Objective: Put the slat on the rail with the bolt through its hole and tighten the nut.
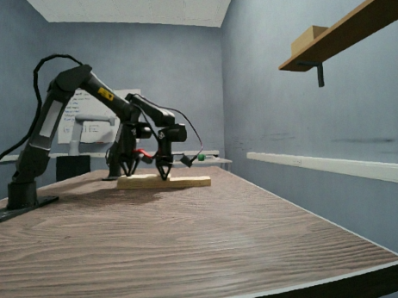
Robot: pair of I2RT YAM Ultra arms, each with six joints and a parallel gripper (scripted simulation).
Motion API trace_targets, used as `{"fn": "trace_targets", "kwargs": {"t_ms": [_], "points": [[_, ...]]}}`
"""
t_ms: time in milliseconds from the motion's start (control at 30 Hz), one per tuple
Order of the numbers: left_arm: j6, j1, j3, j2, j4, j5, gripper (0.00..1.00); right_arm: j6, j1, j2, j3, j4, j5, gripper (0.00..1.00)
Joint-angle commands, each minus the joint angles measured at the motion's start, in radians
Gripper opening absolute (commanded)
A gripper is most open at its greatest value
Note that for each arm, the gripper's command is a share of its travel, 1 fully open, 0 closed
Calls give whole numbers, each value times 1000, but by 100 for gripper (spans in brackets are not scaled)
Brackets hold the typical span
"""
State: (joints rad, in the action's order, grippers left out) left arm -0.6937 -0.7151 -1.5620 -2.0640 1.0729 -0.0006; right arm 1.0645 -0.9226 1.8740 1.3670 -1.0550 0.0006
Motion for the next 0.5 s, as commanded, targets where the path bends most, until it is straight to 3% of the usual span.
{"fn": "trace_targets", "kwargs": {"t_ms": [0, 400, 467], "points": [[0, 0, -4, 8, -1, 0, 72, -249, -6, -8, 13, -10, 11, 34], [0, 0, -4, 8, -1, 0, 72, -788, -6, -9, 16, -14, 11, 34], [0, 0, -4, 8, -1, 0, 72, -788, -6, -9, 16, -14, 11, 34]]}}
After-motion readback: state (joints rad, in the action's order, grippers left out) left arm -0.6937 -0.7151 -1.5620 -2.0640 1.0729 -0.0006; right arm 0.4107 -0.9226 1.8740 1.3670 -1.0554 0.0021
